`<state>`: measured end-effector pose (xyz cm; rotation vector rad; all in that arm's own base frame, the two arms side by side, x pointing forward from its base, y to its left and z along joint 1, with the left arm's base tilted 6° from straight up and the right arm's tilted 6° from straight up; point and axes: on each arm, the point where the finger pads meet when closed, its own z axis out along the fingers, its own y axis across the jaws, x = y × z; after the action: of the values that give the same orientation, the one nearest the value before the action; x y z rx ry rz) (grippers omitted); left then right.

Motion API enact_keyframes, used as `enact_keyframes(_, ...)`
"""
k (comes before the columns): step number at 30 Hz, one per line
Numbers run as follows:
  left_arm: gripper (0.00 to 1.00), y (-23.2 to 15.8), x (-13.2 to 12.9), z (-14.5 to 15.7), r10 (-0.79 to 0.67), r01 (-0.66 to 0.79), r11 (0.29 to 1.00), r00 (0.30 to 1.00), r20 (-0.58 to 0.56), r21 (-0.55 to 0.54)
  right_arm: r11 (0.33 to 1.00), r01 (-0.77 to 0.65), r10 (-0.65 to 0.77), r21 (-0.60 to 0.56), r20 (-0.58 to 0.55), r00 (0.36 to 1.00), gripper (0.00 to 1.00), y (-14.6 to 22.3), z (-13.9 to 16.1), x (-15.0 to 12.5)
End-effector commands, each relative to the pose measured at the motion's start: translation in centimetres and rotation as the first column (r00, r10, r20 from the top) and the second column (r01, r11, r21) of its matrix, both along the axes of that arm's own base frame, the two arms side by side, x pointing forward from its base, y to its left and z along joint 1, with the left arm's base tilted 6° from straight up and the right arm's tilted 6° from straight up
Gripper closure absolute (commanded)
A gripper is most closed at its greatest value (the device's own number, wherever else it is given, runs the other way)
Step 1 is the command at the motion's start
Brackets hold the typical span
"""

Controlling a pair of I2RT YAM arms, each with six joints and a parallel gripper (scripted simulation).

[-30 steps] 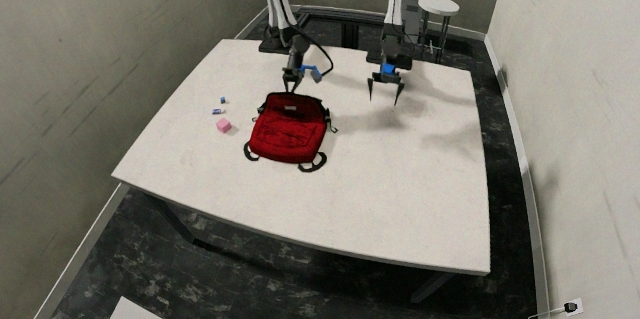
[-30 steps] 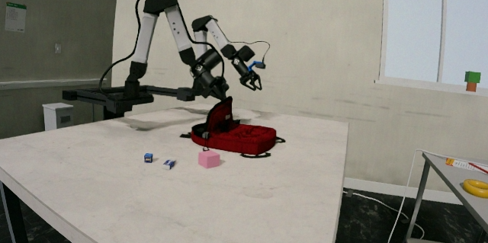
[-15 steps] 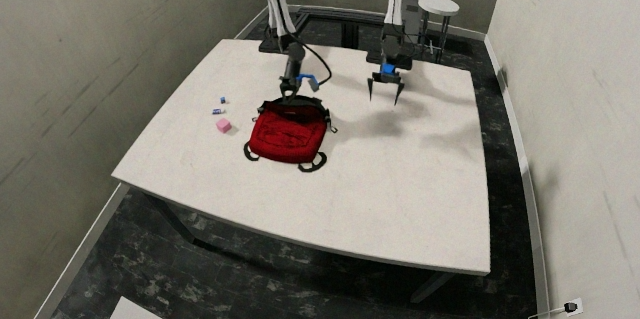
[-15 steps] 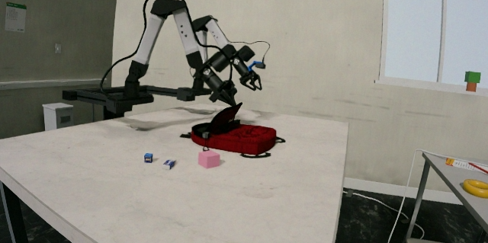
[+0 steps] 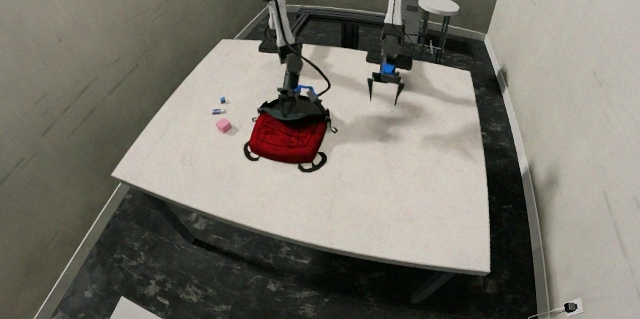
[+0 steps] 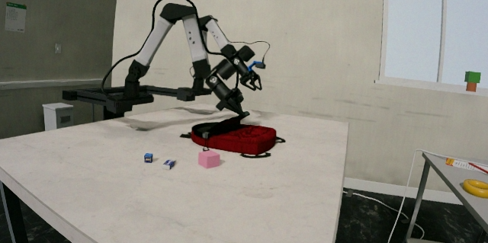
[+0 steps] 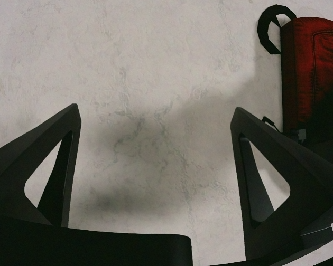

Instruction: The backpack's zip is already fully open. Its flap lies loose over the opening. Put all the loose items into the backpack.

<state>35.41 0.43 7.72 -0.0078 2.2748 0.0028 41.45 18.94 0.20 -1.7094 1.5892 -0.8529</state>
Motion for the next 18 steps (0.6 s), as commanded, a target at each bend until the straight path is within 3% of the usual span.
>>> enact_keyframes(1, 0.10, -0.2, 0.3, 0.6, -0.007, 0.007, 1.000, 1.000, 0.018, 0.001, 0.999, -0.016, 0.014, 0.029, 0.043, 0.999, 1.00, 1.0, 0.6, 1.6)
enact_keyframes(7, 0.10, -0.2, 0.3, 0.6, -0.007, 0.007, 1.000, 1.000, 0.018, 0.001, 0.999, -0.015, 0.014, 0.028, 0.043, 0.999, 1.00, 1.0, -0.5, 2.1)
enact_keyframes(8, 0.10, -0.2, 0.3, 0.6, -0.007, 0.007, 1.000, 1.000, 0.018, 0.001, 1.000, -0.015, 0.014, 0.027, 0.042, 0.999, 1.00, 1.1, -2.6, 3.2)
enact_keyframes(9, 0.10, -0.2, 0.3, 0.6, -0.007, 0.007, 1.000, 1.000, 0.018, 0.001, 1.000, -0.015, 0.014, 0.027, 0.042, 0.999, 1.00, 1.1, -2.6, 3.2)
enact_keyframes(11, 0.10, -0.2, 0.3, 0.6, -0.007, 0.007, 1.000, 1.000, 0.018, 0.001, 1.000, -0.015, 0.014, 0.027, 0.042, 0.999, 1.00, 1.1, -2.6, 3.2)
enact_keyframes(13, 0.10, -0.2, 0.3, 0.6, -0.007, 0.007, 1.000, 1.000, 0.018, 0.001, 1.000, -0.020, 0.020, 0.014, 0.022, 1.000, 1.00, 1.1, -4.6, 1.6)
enact_keyframes(14, 0.10, -0.2, 0.3, 0.6, -0.007, 0.007, 1.000, 1.000, 0.018, 0.001, 1.000, -0.010, 0.009, 0.015, 0.022, 1.000, 1.00, 0.8, -4.4, 1.2)
enact_keyframes(15, 0.10, -0.2, 0.3, 0.6, -0.007, 0.007, 1.000, 1.000, 0.018, 0.001, 0.999, -0.010, 0.007, 0.046, 0.068, 0.998, 1.00, 1.2, -1.7, 1.5)
enact_keyframes(18, 0.10, -0.2, 0.3, 0.6, -0.007, 0.007, 1.000, 1.000, 0.018, 0.001, 0.999, -0.009, 0.007, 0.031, 0.046, 0.999, 1.00, 0.9, -1.6, 0.3)
